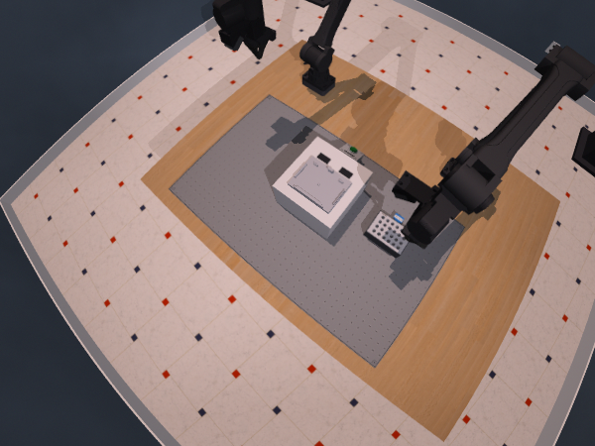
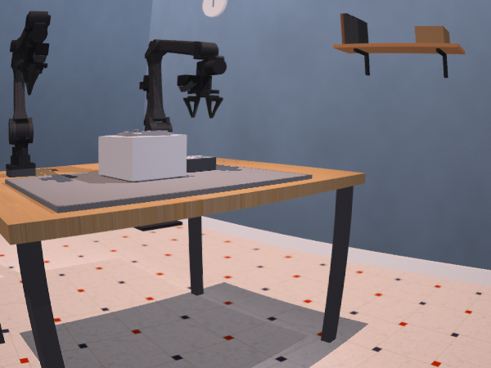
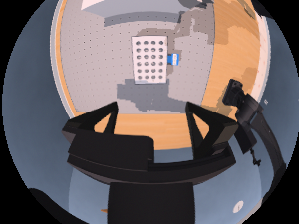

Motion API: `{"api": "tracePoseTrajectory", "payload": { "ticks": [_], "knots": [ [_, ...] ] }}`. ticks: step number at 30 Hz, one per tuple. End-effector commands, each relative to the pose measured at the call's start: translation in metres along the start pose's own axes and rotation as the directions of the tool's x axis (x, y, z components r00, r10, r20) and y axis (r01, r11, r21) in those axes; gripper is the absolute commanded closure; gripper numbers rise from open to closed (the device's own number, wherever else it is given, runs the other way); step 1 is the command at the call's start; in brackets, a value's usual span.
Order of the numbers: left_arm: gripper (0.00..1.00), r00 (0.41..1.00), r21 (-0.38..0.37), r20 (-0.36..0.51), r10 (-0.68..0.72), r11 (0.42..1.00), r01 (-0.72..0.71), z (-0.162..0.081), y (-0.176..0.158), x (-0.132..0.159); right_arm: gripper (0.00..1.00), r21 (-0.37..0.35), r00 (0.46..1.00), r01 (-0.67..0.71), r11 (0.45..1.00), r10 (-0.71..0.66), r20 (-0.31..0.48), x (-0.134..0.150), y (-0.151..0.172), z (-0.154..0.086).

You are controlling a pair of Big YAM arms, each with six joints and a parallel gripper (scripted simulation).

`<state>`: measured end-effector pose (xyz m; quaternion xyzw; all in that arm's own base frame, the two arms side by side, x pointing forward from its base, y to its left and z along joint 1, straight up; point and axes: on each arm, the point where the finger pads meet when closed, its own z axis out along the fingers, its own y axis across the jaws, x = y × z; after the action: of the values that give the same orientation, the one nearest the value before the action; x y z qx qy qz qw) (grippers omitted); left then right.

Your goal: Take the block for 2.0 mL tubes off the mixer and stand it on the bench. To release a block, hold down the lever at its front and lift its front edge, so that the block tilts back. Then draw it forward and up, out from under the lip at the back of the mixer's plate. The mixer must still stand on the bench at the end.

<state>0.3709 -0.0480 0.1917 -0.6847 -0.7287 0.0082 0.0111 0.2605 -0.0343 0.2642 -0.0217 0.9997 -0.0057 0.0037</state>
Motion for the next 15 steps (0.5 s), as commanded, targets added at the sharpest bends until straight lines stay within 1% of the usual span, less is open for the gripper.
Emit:
{"api": "tracePoseTrajectory", "payload": {
  "ticks": [1,4,8,11,15],
  "knots": [
    [0.0,1.0,-0.045,0.008,0.023,0.999,-0.023,-0.029,0.009,-0.009,1.0,0.001,1.0,0.01,1.0,-0.01,0.016,-0.005,0.001,-0.002],
    [0.0,1.0,-0.053,0.009,0.023,0.998,-0.023,-0.037,0.008,-0.008,1.0,0.001,1.0,0.01,1.0,-0.01,0.016,-0.005,0.001,-0.002],
    [0.0,1.0,-0.047,0.008,0.023,0.999,-0.023,-0.034,0.008,-0.008,1.0,0.001,1.0,0.01,1.0,-0.01,0.017,-0.005,0.001,-0.002],
    [0.0,1.0,-0.035,0.006,0.023,0.999,-0.023,-0.037,0.009,-0.008,1.0,0.001,1.0,0.01,1.0,-0.01,0.017,-0.005,0.001,-0.003],
    [0.0,1.0,-0.038,0.006,0.022,0.999,-0.022,-0.046,0.009,-0.008,1.0,0.001,1.0,0.01,1.0,-0.01,0.017,-0.005,0.001,-0.003]
  ]
}}
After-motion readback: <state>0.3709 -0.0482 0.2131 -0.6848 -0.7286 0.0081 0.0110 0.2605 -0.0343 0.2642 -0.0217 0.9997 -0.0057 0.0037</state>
